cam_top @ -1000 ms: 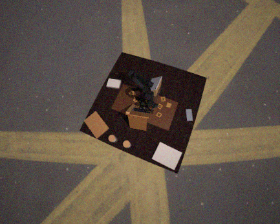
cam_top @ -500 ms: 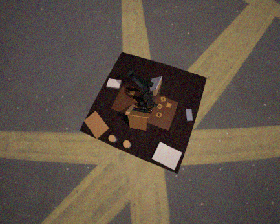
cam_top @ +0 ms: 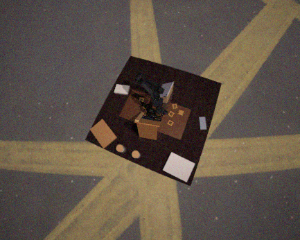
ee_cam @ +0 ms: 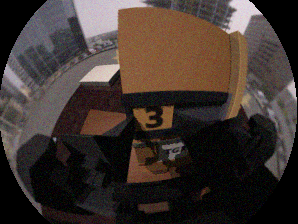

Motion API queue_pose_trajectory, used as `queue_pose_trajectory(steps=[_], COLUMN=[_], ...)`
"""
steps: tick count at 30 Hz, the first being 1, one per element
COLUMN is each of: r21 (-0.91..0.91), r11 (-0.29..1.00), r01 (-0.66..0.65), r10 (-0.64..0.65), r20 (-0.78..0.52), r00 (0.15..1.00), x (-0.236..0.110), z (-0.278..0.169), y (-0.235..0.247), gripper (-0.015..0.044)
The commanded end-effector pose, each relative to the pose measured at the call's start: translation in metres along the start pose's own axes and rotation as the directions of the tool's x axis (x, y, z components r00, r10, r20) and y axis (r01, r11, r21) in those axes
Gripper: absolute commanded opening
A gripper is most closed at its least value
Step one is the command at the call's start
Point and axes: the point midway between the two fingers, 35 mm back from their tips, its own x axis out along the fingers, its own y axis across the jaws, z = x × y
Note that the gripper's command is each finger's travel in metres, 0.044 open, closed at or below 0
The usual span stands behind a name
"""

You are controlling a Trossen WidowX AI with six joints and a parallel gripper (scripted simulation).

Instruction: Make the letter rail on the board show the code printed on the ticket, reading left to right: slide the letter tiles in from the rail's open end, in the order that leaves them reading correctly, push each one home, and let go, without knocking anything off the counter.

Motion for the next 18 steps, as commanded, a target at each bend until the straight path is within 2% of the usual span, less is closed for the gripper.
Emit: queue_pose_trajectory(steps=[1, 18], r21=[-0.004, -0.005], r11=[1.0, 1.0], r01=[-0.003, -0.002], r10=[0.003, 0.002], r20=[-0.002, -0.002], r00=[1.0, 1.0], x=[0.0, 0.0], z=[-0.001, -0.001], y=[-0.003, -0.013], gripper=[0.0, 0.0])
